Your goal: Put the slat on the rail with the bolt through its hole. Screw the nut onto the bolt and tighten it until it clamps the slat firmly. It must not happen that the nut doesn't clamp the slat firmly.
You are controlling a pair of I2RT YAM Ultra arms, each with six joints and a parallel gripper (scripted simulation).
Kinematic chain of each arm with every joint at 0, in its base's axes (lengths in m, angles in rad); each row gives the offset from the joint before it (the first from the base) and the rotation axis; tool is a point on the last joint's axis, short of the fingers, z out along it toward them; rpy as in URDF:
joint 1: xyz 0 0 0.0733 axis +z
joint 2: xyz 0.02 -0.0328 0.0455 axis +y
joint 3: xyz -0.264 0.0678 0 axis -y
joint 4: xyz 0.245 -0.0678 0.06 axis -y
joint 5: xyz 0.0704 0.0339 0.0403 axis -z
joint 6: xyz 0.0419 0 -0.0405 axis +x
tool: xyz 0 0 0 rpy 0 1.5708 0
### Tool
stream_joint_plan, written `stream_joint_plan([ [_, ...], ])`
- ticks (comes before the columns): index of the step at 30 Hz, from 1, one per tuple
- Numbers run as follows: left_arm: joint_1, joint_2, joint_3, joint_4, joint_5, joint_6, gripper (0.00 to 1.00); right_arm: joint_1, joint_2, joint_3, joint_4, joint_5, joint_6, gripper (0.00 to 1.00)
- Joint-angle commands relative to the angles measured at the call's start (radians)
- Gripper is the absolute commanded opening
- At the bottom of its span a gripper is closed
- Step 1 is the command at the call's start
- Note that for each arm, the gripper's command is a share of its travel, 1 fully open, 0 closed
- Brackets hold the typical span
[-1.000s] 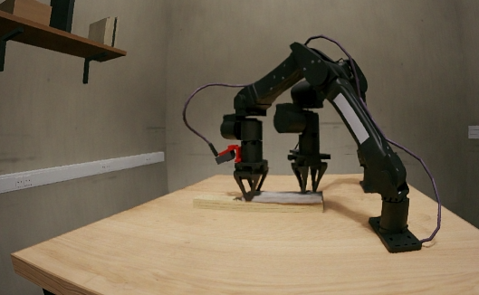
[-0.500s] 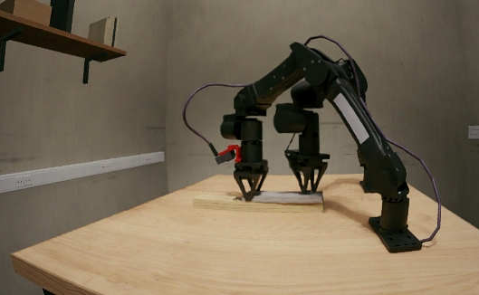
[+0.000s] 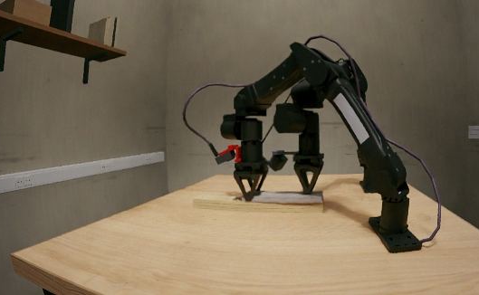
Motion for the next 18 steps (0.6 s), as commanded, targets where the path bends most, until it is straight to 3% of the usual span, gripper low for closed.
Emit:
stream_joint_plan([
  [1, 0.0, -0.008, 0.005, 0.001, 0.0, 0.0, 0.72, 0.004, -0.01, 0.012, -0.009, 0.013, -0.25, 0.34],
  [15, 0.0, -0.008, 0.005, 0.001, 0.0, 0.0, 0.72, 0.003, -0.011, 0.016, -0.014, 0.013, -0.917, 0.34],
  [17, 0.0, -0.008, 0.005, 0.001, 0.0, 0.0, 0.72, 0.003, -0.011, 0.016, -0.014, 0.013, -0.917, 0.34],
  [18, 0.0, -0.008, 0.005, 0.001, 0.0, 0.0, 0.72, 0.003, -0.011, 0.017, -0.015, 0.014, -1.036, 0.34],
])
